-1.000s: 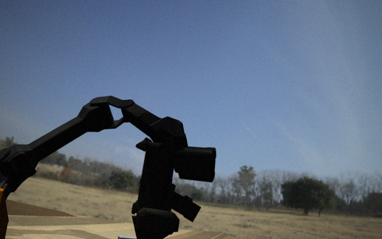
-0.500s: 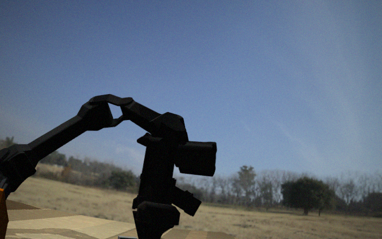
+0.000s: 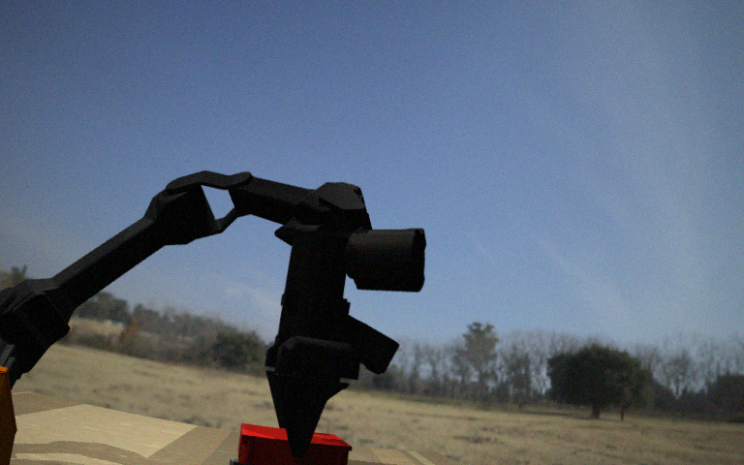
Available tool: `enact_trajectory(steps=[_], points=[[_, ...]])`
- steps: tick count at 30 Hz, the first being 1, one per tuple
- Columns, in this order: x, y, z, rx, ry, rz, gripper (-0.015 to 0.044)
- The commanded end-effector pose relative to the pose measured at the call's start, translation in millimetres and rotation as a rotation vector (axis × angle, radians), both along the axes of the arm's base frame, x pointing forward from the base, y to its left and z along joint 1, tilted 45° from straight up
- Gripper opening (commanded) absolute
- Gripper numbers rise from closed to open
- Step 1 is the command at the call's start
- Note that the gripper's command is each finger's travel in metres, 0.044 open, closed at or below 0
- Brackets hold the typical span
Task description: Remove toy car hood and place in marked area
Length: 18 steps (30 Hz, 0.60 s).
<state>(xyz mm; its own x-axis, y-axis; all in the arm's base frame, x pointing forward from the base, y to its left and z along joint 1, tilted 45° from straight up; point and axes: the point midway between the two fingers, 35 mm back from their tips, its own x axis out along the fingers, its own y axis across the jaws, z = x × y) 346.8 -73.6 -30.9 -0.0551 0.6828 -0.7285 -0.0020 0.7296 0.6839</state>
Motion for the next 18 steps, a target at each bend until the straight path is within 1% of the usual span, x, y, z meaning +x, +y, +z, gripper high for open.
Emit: enact_trajectory(steps=[1,18], points=[[0,13,9,0.004,0.010,0.006,0.0000],[-3,71,73,-0.004,0.009,0.005,0.0000]])
